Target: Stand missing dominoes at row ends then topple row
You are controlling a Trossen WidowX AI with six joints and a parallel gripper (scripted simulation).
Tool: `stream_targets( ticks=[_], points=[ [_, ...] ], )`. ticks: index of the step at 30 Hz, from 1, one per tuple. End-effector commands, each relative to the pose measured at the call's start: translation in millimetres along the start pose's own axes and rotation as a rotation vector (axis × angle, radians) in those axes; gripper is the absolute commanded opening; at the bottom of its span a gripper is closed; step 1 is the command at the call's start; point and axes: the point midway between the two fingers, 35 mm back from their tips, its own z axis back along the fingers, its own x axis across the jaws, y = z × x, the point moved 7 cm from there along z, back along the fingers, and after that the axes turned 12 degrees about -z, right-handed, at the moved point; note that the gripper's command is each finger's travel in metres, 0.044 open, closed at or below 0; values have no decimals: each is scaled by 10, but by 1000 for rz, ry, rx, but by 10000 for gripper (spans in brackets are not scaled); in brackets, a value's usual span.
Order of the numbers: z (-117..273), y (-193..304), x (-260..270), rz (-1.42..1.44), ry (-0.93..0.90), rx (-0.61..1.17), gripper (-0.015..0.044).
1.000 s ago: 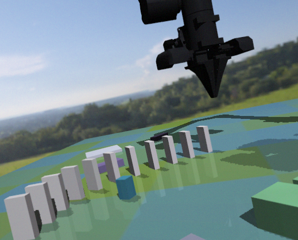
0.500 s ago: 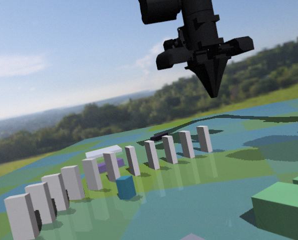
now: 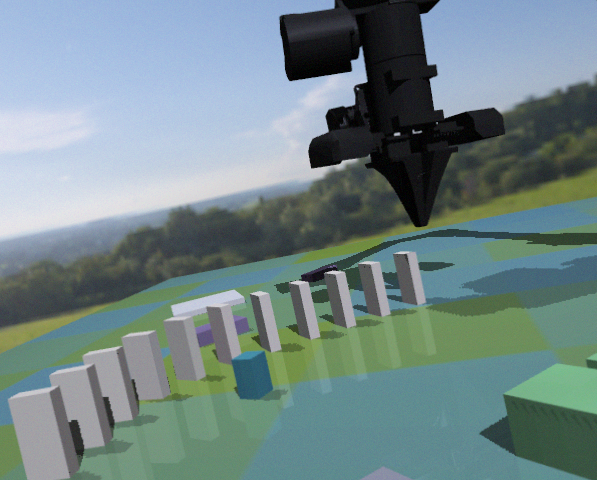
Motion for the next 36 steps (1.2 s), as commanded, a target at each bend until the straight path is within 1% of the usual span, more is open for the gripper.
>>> stream_targets(
  ticks=[1, 8, 31, 33, 36],
  points=[
    [-484, -13, -91, 10, 37, -2, 0],
    [-508, -13, -85, 9, 37, -2, 0],
    [-511, 58, 281, 8, 35, -1, 0],
    [-457, 20, 253, 7, 39, -2, 0],
    [-208, -16, 380, 3, 53, 3, 0]
  ],
)
